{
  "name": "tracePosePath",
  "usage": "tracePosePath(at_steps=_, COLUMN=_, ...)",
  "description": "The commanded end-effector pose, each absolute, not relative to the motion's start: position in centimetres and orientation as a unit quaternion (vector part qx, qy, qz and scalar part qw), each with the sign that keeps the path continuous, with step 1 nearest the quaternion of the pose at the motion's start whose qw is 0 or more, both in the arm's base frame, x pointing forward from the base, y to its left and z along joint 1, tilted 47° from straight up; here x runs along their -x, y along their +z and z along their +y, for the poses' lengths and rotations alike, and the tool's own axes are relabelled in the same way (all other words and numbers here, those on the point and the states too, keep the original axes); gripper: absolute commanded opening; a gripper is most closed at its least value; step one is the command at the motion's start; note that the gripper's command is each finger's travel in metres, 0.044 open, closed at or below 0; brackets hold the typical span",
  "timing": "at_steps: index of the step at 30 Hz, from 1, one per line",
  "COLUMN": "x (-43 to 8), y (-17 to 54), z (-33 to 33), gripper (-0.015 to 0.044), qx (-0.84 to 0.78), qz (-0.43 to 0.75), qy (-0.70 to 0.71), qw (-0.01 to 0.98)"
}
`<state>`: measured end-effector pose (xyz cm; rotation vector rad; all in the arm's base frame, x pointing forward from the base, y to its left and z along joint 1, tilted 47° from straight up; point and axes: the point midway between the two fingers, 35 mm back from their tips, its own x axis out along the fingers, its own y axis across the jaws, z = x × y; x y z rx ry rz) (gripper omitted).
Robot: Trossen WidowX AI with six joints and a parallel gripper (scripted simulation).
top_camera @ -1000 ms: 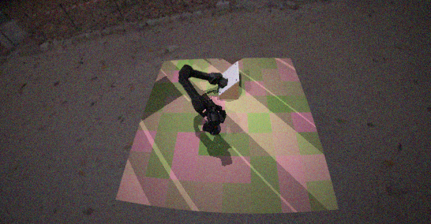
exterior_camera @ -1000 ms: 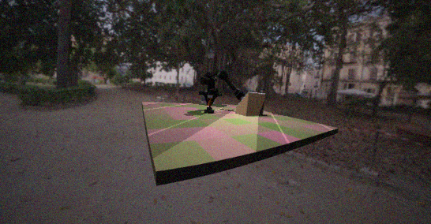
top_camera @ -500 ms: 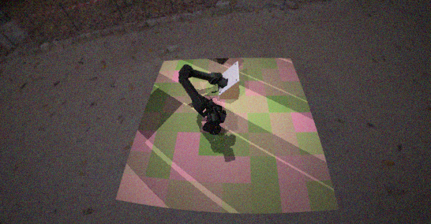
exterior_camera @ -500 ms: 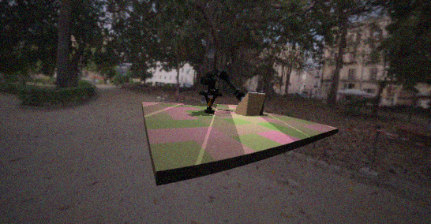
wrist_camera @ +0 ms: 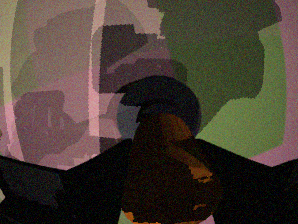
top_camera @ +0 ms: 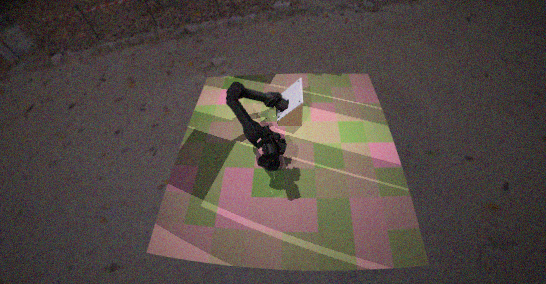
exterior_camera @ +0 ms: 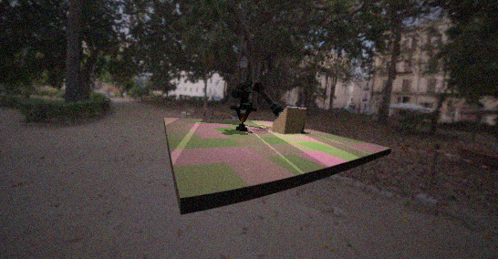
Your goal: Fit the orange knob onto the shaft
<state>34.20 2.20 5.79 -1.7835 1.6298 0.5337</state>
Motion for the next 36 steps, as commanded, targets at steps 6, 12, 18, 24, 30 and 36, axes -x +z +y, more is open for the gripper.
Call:
tracePosePath(at_steps=6, x=-34.83, y=6.12, z=2.49, gripper=0.0000, qx=0.707, qz=0.601, qy=0.252, qw=0.275)
tracePosePath(at_steps=12, x=-34.85, y=5.79, z=2.09, gripper=0.0000, qx=0.707, qz=0.601, qy=0.252, qw=0.275)
tracePosePath(at_steps=18, x=-34.92, y=5.79, z=2.09, gripper=0.0000, qx=0.707, qz=0.601, qy=0.252, qw=0.275)
tracePosePath(at_steps=24, x=-34.76, y=5.99, z=2.37, gripper=0.0000, qx=0.707, qz=0.601, qy=0.252, qw=0.275)
tracePosePath(at_steps=30, x=-34.58, y=6.07, z=2.47, gripper=0.0000, qx=0.718, qz=0.590, qy=0.277, qw=0.244)
tracePosePath(at_steps=36, x=-34.28, y=5.91, z=2.37, gripper=0.0000, qx=0.732, qz=0.572, qy=0.313, qw=0.199)
